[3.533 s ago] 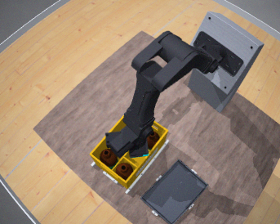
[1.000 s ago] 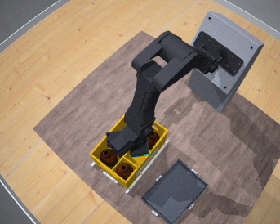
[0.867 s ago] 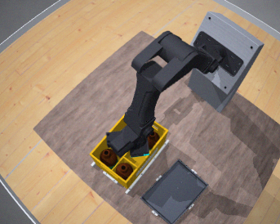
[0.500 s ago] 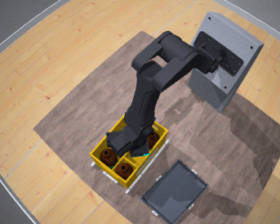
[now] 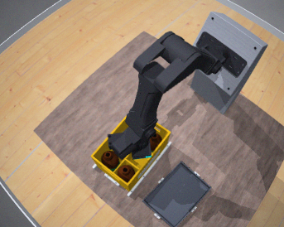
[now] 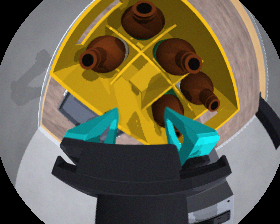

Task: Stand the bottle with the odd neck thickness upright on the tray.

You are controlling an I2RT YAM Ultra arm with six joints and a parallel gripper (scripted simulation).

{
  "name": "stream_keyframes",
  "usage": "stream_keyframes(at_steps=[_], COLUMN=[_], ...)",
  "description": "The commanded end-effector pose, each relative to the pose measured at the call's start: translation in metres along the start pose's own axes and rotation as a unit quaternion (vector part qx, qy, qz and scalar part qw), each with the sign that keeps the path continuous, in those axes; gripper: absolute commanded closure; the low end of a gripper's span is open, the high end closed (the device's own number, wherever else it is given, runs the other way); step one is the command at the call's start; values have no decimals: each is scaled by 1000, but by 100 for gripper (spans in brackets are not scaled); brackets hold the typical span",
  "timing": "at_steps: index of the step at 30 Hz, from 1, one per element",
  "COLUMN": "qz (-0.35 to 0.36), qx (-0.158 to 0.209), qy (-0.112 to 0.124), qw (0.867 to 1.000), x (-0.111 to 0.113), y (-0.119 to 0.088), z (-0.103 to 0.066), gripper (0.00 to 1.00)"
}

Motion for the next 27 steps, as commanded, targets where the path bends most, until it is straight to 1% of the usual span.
stream_keyframes(at_steps=[1, 18, 27], qz=[2, 2, 2], qx=[-11, -12, -18], qy=[11, 13, 17], qw=[1000, 1000, 1000], x=[5, 6, 11], y=[4, 6, 12], z=[-8, -9, -12], gripper=[39, 39, 39])
Point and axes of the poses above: the point where the finger pads meet when closed, its own z axis out along the fingers, its own x axis across the jaws, y = z × x, the point moved 6 cm from there along -z, back along the fingers, and after that the axes turned 15 degrees about z, right-handed, at the moved point
